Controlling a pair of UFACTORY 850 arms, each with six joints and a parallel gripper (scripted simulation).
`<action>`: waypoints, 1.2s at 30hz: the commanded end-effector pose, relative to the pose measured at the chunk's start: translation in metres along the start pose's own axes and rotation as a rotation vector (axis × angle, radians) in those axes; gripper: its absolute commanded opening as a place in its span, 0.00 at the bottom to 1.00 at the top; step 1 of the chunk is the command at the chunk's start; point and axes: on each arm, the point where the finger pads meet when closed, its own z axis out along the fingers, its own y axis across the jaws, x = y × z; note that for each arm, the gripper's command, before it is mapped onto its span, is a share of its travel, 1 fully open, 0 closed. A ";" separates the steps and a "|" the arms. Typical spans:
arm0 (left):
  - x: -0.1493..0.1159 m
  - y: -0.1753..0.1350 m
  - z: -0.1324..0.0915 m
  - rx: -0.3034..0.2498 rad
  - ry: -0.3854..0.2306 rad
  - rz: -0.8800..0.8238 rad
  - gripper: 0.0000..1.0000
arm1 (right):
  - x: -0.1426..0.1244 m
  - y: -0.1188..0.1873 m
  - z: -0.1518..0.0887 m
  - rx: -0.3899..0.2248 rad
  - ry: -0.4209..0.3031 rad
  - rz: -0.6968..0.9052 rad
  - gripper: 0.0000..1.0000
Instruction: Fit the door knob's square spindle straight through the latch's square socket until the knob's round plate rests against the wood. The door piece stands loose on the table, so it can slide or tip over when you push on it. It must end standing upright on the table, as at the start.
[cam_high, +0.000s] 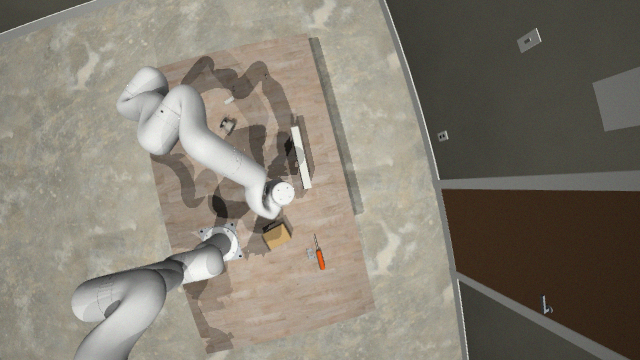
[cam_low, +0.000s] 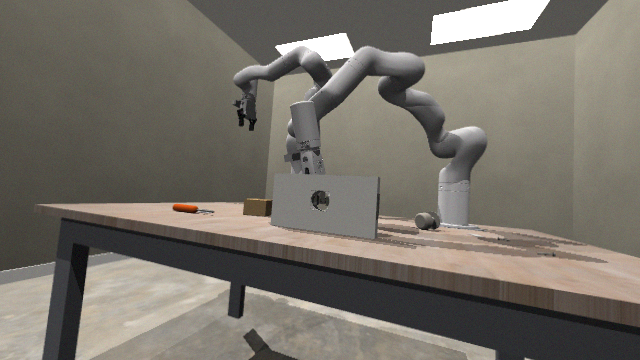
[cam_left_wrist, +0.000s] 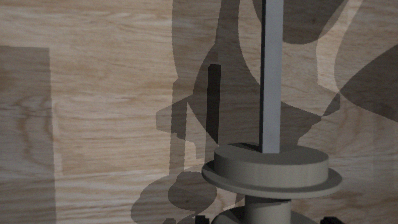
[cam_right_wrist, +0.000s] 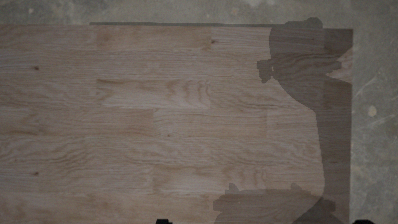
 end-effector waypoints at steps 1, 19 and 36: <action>-0.002 -0.001 -0.001 0.007 0.036 -0.200 0.61 | 0.000 0.000 -0.001 0.000 0.002 0.000 1.00; -0.022 -0.006 0.003 0.010 0.098 -0.556 0.61 | 0.000 0.000 -0.001 0.000 0.002 0.000 1.00; -0.040 -0.010 0.007 0.014 0.150 -0.859 0.61 | 0.000 0.000 -0.001 0.000 0.002 0.000 1.00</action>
